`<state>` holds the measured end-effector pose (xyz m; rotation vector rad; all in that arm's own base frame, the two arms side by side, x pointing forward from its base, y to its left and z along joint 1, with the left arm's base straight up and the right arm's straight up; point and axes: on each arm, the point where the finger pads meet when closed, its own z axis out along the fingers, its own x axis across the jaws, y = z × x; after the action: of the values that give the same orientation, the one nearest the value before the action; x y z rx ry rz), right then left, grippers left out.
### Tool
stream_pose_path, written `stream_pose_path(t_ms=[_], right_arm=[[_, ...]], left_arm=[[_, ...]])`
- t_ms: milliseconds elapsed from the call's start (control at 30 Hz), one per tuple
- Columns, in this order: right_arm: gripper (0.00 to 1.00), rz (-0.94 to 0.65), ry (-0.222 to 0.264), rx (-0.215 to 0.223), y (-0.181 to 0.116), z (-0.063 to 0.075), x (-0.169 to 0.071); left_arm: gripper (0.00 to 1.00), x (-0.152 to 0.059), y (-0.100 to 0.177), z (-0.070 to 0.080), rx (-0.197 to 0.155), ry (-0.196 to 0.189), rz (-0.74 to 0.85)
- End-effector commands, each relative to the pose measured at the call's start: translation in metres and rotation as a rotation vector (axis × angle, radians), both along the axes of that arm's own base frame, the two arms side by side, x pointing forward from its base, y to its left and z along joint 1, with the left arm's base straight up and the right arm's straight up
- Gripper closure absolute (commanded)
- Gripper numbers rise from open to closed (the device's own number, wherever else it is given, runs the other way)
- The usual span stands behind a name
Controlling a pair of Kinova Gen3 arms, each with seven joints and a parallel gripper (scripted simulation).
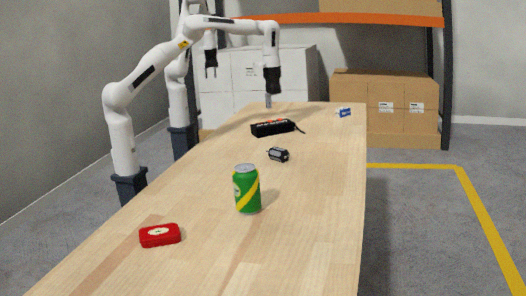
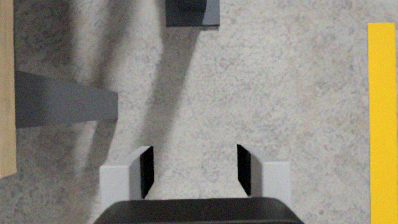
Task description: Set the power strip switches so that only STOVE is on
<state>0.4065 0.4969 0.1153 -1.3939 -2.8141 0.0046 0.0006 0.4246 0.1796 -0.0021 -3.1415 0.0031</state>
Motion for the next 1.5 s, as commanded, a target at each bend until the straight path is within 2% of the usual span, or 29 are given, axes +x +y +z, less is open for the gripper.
stream_pose_path(t_ms=[0,933,1467], right_arm=[[1.00,0.000,-0.001,0.002,0.000,0.001,0.000],[1.00,0.000,-0.003,0.003,0.000,-0.002,0.000],[1.00,0.000,-0.004,0.004,0.000,-0.020,-0.001]], left_arm=[[0.00,0.000,0.000,0.001,0.002,0.000,0.000],[0.00,0.000,0.000,0.001,0.002,0.000,0.000],[0.00,0.000,0.000,0.001,0.002,0.000,0.000]])
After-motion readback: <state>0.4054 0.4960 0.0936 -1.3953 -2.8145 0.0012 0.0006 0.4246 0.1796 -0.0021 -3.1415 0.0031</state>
